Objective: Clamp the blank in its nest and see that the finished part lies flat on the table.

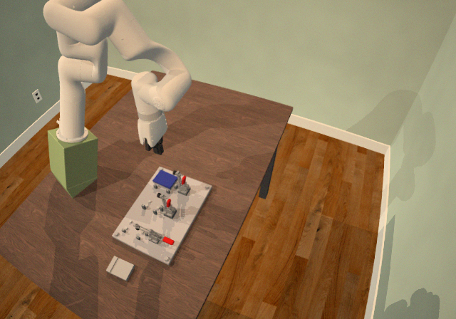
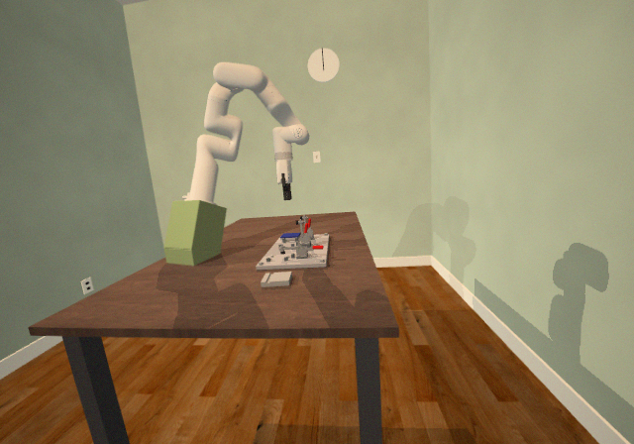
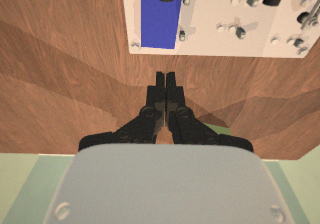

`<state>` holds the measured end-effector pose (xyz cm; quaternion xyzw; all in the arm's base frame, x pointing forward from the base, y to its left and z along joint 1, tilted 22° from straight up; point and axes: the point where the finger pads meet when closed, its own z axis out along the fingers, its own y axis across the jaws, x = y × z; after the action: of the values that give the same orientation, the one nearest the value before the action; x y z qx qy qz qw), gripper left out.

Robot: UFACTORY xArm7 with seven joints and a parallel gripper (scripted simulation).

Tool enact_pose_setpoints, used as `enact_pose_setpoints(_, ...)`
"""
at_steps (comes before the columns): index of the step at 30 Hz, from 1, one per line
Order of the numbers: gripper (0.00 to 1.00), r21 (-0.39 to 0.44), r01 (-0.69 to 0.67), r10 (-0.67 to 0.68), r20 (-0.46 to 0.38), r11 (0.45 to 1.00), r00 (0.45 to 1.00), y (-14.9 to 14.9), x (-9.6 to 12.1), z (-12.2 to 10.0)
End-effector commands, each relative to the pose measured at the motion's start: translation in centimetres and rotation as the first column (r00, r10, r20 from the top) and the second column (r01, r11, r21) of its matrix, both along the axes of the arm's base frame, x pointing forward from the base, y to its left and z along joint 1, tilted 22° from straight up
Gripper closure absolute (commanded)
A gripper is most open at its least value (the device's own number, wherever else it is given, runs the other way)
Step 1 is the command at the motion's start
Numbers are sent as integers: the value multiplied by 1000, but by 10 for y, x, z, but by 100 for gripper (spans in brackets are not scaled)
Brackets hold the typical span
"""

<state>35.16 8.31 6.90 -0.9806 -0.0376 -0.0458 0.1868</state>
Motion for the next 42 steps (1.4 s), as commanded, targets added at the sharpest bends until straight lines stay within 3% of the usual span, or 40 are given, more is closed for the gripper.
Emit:
enact_pose_setpoints(1, 100, 0, 1, -1, 2, 1000, 1000, 0, 1, -2)
enact_pose_setpoints(7, 100, 0, 1, -1, 2, 1000, 1000, 5, 2, -13)
enact_pose_setpoints(19, 100, 0, 1, -1, 2, 1000, 1000, 35, 8, -87)
enact_pose_setpoints(21, 100, 0, 1, -1, 2, 1000, 1000, 35, 8, -87)
enact_pose_setpoints(27, 100, 0, 1, -1, 2, 1000, 1000, 46, 11, -117)
enact_pose_setpoints(38, 100, 0, 1, -1, 2, 1000, 1000, 49, 10, -124)
enact_pose_setpoints(42, 100, 0, 1, -1, 2, 1000, 1000, 49, 1, -124)
